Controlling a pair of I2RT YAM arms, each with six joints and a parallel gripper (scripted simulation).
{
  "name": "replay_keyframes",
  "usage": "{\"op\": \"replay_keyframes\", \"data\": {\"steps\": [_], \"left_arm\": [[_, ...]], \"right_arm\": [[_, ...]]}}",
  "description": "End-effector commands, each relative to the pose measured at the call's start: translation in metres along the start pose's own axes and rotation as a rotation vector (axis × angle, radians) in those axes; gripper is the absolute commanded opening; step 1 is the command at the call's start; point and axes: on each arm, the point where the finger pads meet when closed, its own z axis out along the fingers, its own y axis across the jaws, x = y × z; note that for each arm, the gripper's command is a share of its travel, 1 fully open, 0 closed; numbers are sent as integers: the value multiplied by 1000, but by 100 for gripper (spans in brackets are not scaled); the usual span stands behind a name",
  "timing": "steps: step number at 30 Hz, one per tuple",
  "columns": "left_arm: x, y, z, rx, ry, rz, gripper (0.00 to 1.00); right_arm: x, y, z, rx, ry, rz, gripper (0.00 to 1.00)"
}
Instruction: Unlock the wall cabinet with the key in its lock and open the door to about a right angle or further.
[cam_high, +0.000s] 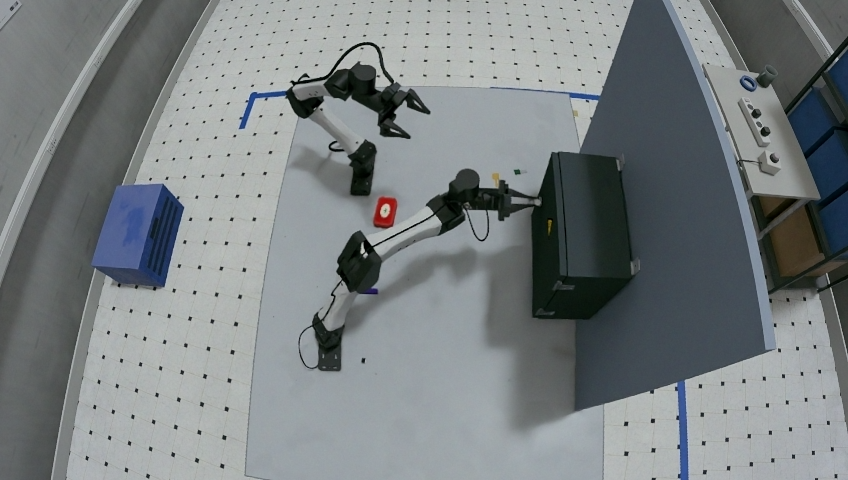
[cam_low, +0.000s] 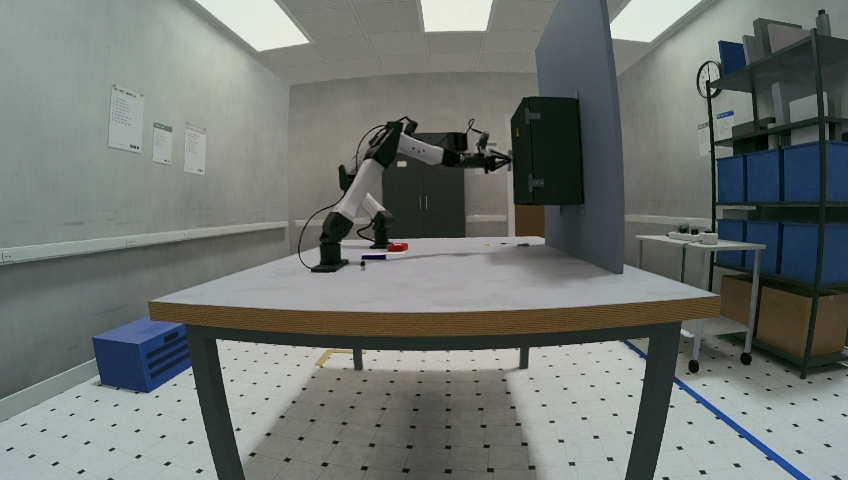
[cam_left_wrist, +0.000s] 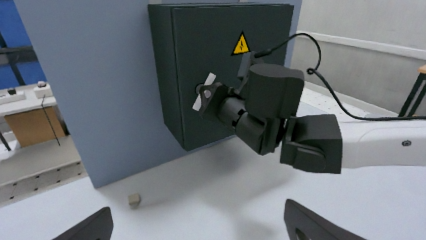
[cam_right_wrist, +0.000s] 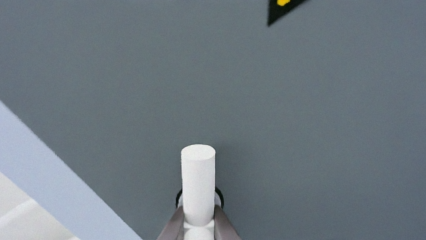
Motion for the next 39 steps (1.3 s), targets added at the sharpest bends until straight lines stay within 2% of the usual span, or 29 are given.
{"op": "replay_keyframes", "data": {"steps": [1, 24, 25, 39], "left_arm": [[0, -1, 2, 1, -1, -10, 100], [0, -1, 2, 1, -1, -10, 100], [0, -1, 2, 1, -1, -10, 100], [0, -1, 2, 1, -1, -10, 100]], "right_arm": [[-5, 4, 0, -10, 20, -127, 9], [-3, 4, 0, -14, 28, -489, 9], [13, -2, 4, -7, 49, -519, 9], [16, -3, 4, -5, 60, -581, 9]]}}
